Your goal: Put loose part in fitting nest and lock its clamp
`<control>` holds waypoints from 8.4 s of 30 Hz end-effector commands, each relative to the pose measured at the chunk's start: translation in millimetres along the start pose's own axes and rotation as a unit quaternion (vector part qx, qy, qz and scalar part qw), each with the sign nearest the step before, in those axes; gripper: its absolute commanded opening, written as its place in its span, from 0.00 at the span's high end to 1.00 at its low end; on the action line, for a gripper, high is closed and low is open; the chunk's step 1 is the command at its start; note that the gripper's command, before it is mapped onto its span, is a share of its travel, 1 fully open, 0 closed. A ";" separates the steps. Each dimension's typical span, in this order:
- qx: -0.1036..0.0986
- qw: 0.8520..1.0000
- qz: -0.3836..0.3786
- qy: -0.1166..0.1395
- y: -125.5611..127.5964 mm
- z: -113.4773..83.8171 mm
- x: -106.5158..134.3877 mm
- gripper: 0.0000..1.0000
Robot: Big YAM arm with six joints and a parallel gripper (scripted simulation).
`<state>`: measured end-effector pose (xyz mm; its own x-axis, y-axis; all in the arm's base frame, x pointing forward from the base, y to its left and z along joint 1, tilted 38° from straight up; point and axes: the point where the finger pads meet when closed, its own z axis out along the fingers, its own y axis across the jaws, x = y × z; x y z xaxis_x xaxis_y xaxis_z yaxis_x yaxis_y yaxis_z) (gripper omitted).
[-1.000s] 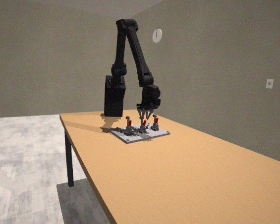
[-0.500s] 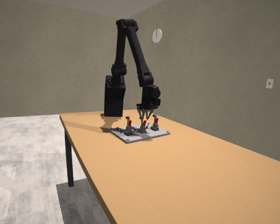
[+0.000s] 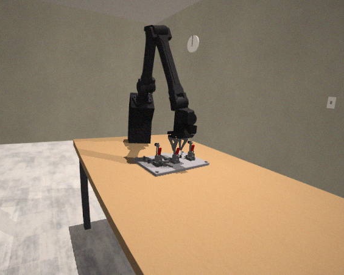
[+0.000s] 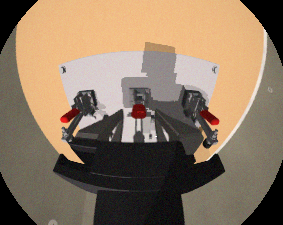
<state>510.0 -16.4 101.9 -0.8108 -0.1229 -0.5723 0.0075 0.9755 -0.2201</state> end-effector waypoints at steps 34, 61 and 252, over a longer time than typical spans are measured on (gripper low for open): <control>0.001 1.000 0.000 -0.014 -2.0 21.4 -18.8 0.55; 0.001 1.000 -0.001 -0.005 -2.9 21.2 -16.3 0.55; 0.001 1.000 0.004 -0.012 -1.5 32.7 -53.6 1.00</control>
<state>544.1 -17.0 99.8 -0.8135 -0.1252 -0.5680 0.0040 0.9753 -0.2206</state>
